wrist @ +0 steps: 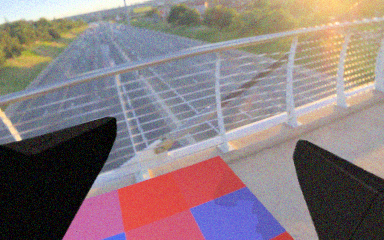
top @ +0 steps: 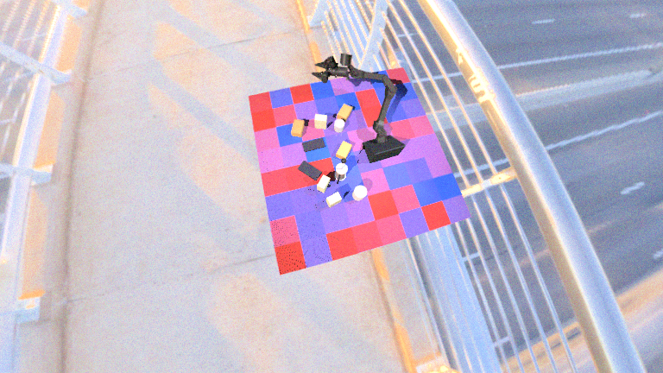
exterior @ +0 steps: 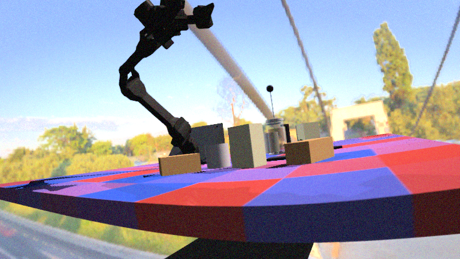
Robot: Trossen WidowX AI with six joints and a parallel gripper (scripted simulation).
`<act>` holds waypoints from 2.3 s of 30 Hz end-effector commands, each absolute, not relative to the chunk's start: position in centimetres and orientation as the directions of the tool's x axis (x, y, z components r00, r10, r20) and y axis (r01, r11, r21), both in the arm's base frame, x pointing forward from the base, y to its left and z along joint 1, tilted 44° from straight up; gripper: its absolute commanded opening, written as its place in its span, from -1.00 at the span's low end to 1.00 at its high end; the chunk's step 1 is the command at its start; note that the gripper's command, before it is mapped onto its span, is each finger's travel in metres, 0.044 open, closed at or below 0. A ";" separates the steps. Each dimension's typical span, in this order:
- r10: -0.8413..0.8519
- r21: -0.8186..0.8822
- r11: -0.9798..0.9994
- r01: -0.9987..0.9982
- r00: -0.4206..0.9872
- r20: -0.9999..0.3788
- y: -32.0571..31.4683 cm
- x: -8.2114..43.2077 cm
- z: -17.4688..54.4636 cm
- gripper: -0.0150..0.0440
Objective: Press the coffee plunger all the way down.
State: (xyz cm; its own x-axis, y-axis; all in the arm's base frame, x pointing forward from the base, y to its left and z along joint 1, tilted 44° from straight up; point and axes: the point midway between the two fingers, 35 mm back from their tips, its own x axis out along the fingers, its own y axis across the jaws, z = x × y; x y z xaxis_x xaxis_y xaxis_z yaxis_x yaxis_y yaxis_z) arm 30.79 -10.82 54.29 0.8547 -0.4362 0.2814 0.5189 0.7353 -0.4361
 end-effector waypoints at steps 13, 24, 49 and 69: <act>-0.220 -0.374 0.918 0.129 0.953 -0.210 3.7 41.1 38.0 1.00; -0.130 -0.448 0.885 -0.124 0.860 -0.494 17.5 39.3 25.0 1.00; -0.192 -0.646 0.708 -0.284 0.804 -0.563 22.6 31.0 10.8 1.00; -0.192 -0.647 0.709 -0.282 0.804 -0.562 22.0 33.5 9.2 1.00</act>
